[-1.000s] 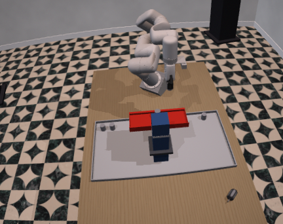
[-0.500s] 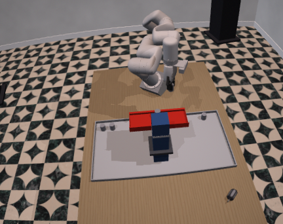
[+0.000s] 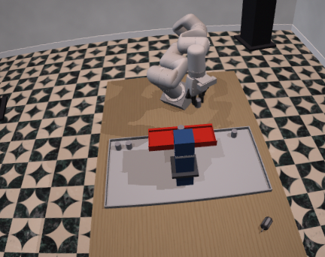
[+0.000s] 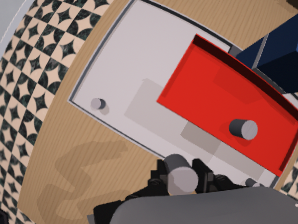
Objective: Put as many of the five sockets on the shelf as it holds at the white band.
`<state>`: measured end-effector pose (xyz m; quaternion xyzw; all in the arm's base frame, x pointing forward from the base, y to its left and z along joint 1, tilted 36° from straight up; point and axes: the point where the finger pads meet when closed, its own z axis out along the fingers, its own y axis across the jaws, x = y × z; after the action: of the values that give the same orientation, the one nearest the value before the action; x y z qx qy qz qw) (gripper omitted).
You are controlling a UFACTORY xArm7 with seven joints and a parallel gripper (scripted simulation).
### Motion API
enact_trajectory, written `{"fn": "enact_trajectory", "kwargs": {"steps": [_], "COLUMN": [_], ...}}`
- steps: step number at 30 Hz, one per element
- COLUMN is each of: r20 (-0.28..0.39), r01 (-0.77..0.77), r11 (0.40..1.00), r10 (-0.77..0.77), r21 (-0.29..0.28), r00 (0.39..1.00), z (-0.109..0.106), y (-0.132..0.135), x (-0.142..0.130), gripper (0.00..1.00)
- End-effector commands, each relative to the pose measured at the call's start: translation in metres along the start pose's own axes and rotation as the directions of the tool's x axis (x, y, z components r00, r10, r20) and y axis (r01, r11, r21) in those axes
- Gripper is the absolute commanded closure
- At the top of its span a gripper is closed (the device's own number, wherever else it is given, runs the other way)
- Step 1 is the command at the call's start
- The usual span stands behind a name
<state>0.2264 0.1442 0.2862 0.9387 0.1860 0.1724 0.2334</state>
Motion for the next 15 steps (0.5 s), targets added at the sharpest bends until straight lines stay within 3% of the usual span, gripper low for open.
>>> {"fn": "enact_trajectory", "kwargs": {"steps": [1,4,6,8,9,10,11,13,14,15], "r20": [-0.001,-0.001,-0.002,-0.002,-0.003,-0.003,-0.004,-0.004,-0.005,-0.005], "r01": [-0.222,-0.222,-0.413,-0.413,-0.503,-0.503,-0.587,-0.587,-0.664,-0.664], "r11": [0.975,0.975,0.911,0.911,0.864,0.864,0.810,0.810,0.747,0.747], "r10": [0.222,0.222,0.413,0.413,0.503,0.503,0.587,0.587,0.664,0.664], "r21": [0.003,0.003,0.004,0.004,0.005,0.005,0.005,0.005,0.005,0.005], "r00": [0.975,0.975,0.911,0.911,0.864,0.864,0.810,0.810,0.747,0.747], "z": [-0.002,-0.002,-0.003,-0.003,-0.003,-0.003,-0.003,-0.003,-0.003,-0.003], "y": [0.004,0.004,0.008,0.008,0.011,0.011,0.013,0.013,0.016,0.016], "x": [0.009,0.009,0.017,0.017,0.022,0.022,0.026,0.026,0.030,0.030], "gripper": [1.00,1.00,1.00,1.00,1.00,1.00,1.00,1.00,1.00,1.00]}}
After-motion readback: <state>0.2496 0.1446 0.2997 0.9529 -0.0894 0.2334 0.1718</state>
